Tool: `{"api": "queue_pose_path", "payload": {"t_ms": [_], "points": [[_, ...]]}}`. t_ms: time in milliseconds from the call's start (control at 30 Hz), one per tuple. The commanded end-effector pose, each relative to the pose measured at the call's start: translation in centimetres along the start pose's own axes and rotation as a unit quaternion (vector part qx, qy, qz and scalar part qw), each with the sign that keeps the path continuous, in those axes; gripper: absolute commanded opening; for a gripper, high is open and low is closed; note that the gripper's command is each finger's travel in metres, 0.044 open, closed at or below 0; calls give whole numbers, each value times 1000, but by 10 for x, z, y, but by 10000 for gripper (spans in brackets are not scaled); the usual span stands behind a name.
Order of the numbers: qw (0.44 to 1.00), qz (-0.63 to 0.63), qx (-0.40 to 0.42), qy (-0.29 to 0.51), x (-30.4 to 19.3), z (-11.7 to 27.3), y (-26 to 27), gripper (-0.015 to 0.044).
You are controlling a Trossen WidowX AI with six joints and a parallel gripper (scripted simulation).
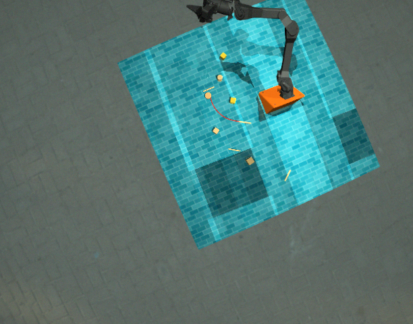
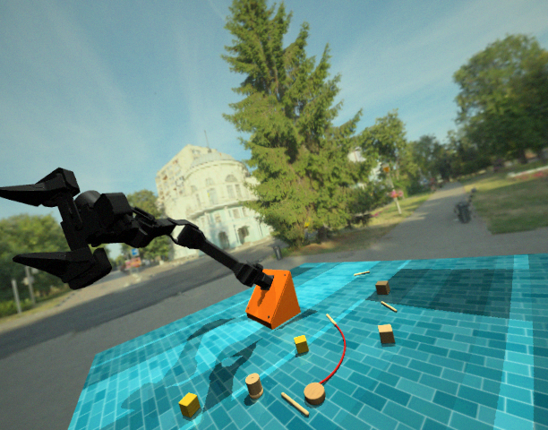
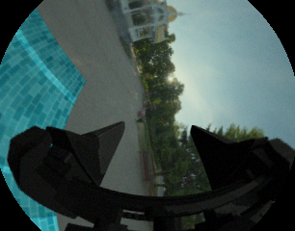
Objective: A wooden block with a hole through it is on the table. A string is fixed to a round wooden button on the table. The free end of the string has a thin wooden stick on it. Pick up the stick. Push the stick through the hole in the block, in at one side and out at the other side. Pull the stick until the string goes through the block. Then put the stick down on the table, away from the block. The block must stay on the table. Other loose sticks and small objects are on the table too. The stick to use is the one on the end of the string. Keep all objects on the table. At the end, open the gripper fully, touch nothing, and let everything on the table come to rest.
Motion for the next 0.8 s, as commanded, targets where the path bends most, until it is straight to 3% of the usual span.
{"api": "queue_pose_path", "payload": {"t_ms": [0, 367, 767], "points": [[993, -44, 105, -11, 28, -5, 56, 440], [922, -93, 375, -9, 105, 32, 193, 440], [781, -5, 623, 40, 166, 144, 304, 440]]}}
Point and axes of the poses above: the point midway between the two fingers, 35 mm back from their tips, its own z axis back along the fingers, its own y axis across the jaws, x = y × z, the point moved 6 cm from there along z, back along the fingers, and after that the axes turned 7 degrees about -z, right-handed, at the moved point
